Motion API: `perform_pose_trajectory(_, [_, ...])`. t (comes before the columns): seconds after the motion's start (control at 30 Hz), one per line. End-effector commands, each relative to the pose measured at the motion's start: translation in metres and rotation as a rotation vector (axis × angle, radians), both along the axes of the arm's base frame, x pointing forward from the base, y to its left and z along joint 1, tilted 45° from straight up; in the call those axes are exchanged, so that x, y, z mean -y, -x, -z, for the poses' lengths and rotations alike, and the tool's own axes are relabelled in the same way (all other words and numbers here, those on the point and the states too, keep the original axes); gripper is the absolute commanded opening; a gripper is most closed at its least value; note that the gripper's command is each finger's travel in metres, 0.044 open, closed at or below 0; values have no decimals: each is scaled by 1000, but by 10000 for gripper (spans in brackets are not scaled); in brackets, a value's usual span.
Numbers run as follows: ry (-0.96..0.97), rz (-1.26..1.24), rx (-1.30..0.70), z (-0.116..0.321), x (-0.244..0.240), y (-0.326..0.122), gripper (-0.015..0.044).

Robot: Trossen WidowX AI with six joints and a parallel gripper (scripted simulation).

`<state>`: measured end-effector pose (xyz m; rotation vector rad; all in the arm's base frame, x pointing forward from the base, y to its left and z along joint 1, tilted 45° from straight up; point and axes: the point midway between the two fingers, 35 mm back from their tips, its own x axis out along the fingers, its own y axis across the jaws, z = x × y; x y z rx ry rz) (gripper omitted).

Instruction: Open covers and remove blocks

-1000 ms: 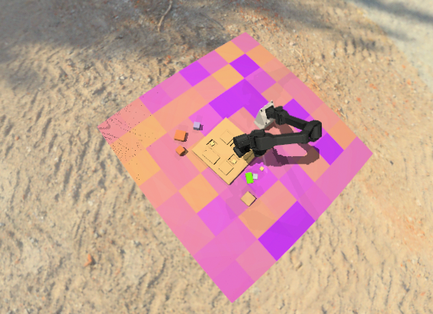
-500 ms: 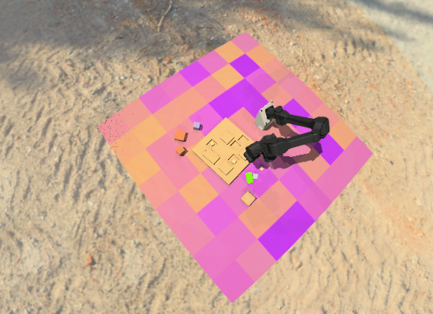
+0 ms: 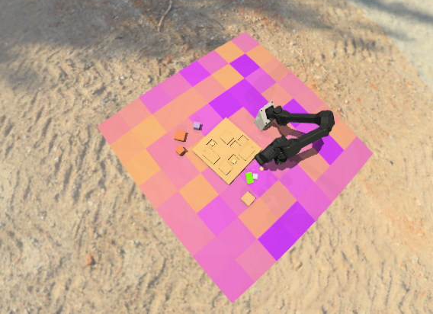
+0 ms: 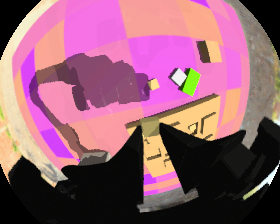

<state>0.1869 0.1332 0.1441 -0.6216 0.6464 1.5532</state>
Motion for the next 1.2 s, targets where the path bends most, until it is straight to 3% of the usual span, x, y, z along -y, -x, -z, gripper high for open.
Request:
perform_pose_trajectory(0.0, [-12, 1, -6, -8, -6, 12, 80])
perform_pose_trajectory(0.3, [-24, -2, -10, -17, -14, 29, 80])
perform_pose_trajectory(1.17, [-9, -6, -7, 14, -41, 25, 80])
